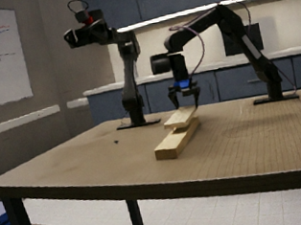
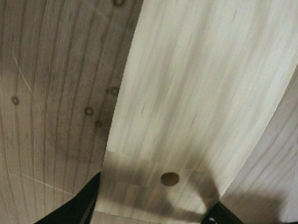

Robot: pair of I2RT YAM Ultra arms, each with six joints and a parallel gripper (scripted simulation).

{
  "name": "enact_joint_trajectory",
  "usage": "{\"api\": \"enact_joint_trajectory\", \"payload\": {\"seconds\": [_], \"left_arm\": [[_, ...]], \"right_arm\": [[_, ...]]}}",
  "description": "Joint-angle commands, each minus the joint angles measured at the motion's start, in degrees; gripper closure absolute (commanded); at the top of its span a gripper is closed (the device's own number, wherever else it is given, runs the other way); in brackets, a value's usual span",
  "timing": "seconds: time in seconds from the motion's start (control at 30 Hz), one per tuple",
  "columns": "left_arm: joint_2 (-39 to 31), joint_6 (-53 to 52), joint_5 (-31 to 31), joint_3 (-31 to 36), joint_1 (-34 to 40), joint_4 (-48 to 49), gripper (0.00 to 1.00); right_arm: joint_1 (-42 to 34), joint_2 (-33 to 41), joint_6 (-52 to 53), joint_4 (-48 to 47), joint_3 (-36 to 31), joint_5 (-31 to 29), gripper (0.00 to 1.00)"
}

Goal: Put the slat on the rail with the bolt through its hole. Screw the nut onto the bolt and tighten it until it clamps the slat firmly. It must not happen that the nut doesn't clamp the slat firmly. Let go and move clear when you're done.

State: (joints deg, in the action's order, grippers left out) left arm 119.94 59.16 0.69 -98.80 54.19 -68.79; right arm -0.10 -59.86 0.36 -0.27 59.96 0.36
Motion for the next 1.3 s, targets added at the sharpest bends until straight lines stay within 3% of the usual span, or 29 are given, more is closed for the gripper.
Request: {"api": "enact_joint_trajectory", "payload": {"seconds": [0.0, 1.27], "left_arm": [[0.48, 0.3, -0.69, -0.19, -0.24, 1.12, 0.28], [0.71, 0.16, -0.69, 2.55, -0.23, 3.84, 0.28]], "right_arm": [[0.1, -0.01, -0.36, 0.0, 0.33, -0.35, 0.0], [0.1, -0.01, -0.36, 0.0, 0.33, -0.35, 0.0]]}}
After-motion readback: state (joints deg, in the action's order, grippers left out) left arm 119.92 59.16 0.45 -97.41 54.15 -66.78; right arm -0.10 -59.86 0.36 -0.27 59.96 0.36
